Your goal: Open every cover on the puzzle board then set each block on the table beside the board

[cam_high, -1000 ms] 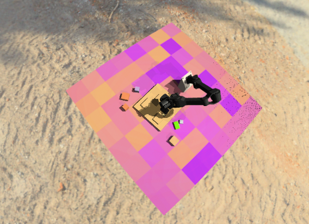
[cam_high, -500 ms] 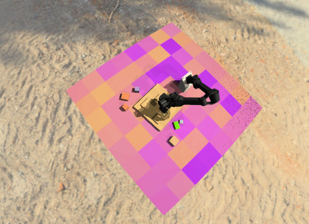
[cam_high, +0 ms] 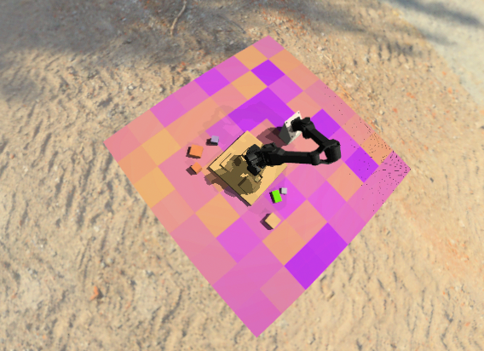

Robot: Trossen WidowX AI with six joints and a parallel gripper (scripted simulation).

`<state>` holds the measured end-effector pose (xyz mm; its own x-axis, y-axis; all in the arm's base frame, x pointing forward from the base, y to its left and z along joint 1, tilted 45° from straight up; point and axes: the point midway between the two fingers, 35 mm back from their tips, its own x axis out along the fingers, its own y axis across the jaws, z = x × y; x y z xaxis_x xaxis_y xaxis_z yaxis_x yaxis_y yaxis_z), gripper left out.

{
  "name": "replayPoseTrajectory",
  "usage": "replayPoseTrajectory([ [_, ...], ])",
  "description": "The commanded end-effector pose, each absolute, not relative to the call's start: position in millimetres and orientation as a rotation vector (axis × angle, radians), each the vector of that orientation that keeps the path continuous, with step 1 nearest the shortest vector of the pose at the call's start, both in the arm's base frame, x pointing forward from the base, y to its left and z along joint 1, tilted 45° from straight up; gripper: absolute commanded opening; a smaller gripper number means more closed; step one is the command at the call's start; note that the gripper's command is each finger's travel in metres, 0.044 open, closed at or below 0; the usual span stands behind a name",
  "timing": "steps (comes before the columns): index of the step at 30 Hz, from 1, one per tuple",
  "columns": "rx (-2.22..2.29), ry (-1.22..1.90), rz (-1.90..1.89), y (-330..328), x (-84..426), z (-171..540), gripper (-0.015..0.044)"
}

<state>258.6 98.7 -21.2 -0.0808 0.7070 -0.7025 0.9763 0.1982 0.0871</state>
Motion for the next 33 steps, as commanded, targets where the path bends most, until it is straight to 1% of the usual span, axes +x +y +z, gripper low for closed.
replayPoseTrajectory([
  [1, 1.565, 1.845, -0.552, 95, 261, -25, 0.0000],
  [33, 1.564, 1.844, -0.553, 73, 267, -47, 0.0000],
])
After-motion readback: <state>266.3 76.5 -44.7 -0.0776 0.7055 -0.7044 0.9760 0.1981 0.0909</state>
